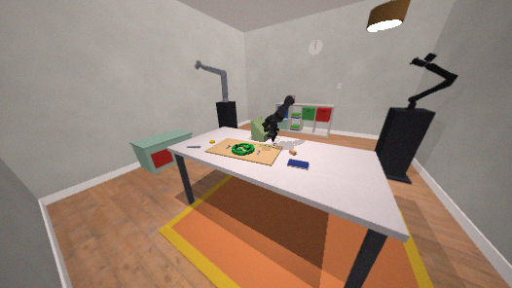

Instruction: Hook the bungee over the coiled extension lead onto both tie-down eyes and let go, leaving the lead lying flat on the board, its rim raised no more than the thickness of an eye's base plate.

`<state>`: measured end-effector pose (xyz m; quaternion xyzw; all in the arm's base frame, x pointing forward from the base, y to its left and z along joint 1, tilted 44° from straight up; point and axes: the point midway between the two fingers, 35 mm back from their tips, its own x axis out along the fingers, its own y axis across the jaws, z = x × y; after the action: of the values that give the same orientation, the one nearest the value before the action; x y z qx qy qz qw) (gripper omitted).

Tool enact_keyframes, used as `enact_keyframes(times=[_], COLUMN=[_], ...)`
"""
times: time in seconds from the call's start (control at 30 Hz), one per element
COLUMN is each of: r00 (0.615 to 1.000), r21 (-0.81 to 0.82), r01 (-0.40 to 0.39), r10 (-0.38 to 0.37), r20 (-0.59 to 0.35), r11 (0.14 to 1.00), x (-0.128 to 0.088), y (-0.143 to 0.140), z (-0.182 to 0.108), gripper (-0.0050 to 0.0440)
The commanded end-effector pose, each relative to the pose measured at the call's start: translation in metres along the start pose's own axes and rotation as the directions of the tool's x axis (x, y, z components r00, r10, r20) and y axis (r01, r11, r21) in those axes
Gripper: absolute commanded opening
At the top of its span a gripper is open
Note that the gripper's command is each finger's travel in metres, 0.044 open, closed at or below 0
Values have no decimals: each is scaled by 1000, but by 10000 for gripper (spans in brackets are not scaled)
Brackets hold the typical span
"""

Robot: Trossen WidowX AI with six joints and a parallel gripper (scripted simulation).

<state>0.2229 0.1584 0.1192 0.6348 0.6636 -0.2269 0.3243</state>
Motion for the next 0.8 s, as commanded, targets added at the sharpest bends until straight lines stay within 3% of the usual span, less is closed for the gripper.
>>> enact_keyframes(times=[0.0,0.77], r00=[1000,1000], r21=[0,0], r01=[-2,-4], r10=[2,4], r20=[5,3], r11=[1000,1000], x=[5,45], y=[1,-1], z=[1,0], gripper=[150,150])
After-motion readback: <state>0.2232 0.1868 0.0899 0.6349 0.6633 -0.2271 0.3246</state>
